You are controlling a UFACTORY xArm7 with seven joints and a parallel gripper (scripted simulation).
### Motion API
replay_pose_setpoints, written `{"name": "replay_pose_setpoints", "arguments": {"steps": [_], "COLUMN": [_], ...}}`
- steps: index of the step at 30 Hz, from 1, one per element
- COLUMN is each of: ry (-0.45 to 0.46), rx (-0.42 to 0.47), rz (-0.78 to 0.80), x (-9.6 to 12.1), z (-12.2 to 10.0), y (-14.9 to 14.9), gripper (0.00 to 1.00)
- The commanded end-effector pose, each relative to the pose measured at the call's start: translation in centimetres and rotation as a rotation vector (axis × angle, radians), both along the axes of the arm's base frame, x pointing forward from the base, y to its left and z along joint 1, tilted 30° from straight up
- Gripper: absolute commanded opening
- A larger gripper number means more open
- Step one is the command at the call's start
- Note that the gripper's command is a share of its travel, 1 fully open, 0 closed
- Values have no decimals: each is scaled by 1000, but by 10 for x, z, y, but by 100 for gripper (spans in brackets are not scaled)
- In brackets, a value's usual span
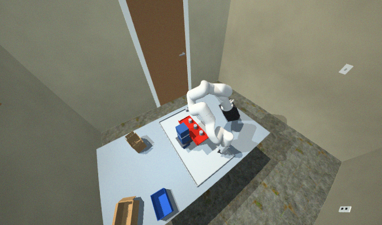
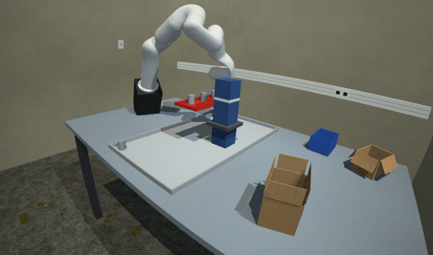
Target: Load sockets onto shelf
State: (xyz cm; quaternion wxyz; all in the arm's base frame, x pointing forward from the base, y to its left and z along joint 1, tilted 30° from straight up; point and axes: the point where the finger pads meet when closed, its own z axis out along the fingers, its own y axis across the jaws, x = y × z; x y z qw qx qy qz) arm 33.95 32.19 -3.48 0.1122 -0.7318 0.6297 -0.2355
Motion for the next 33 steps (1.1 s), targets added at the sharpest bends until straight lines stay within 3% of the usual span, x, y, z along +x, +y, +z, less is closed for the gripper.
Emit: {"name": "replay_pose_setpoints", "arguments": {"steps": [1, 15, 25, 33], "ry": [-1, -1, -1, -1], "rx": [2, 3, 3, 2], "rz": [2, 2, 2, 2], "x": [0, -1, -13, -15], "z": [1, 2, 24, 27], "y": [2, 2, 5, 5], "gripper": [0, 0, 0, 0]}}
